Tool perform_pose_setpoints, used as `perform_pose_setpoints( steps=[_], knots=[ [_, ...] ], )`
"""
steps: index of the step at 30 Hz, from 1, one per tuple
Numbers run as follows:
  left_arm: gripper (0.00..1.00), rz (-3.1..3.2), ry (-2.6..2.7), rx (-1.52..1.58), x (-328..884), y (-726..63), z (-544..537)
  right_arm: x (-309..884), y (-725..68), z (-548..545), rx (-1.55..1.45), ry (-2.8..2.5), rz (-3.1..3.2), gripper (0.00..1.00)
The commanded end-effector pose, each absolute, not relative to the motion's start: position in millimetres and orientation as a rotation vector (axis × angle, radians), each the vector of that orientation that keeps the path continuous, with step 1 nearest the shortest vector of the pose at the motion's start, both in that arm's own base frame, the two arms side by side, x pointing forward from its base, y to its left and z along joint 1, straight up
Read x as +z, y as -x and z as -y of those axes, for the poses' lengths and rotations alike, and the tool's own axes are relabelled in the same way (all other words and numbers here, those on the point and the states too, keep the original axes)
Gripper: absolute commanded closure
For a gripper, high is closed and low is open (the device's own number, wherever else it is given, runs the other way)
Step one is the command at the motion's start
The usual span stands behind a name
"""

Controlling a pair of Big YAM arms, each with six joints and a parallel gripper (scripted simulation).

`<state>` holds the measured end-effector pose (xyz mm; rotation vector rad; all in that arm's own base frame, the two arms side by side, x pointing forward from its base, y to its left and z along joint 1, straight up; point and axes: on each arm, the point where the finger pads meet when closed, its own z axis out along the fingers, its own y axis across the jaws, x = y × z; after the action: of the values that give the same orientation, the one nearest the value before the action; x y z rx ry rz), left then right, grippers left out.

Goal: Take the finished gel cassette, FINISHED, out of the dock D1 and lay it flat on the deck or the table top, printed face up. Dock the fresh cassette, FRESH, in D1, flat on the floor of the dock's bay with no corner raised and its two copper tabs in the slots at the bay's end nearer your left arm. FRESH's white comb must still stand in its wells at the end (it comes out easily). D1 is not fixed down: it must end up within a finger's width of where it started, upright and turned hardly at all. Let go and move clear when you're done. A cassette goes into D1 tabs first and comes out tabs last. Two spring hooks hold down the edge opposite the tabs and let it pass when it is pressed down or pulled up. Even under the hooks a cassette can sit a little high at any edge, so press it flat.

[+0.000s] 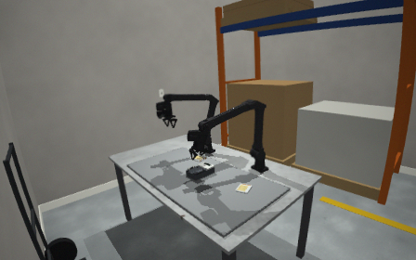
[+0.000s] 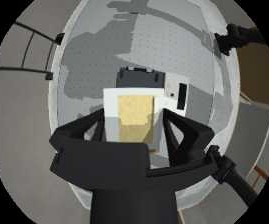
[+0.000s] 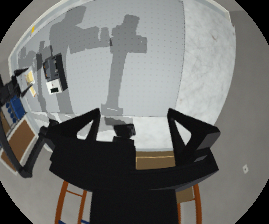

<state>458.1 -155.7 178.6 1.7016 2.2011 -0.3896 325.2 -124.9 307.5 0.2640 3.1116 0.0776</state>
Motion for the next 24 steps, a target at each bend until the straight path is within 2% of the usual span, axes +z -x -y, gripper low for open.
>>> perform_pose_setpoints(
  steps=[1,24],
  knots=[
    [1.0,-2.115,-1.808,-0.401,159,-459,175,326,-335,129,0.073,-0.252,-3.095,0.0],
    [1.0,-2.11,-1.829,-0.41,129,-457,224,326,-335,129,0.073,-0.252,-3.095,0.0]
  ],
)
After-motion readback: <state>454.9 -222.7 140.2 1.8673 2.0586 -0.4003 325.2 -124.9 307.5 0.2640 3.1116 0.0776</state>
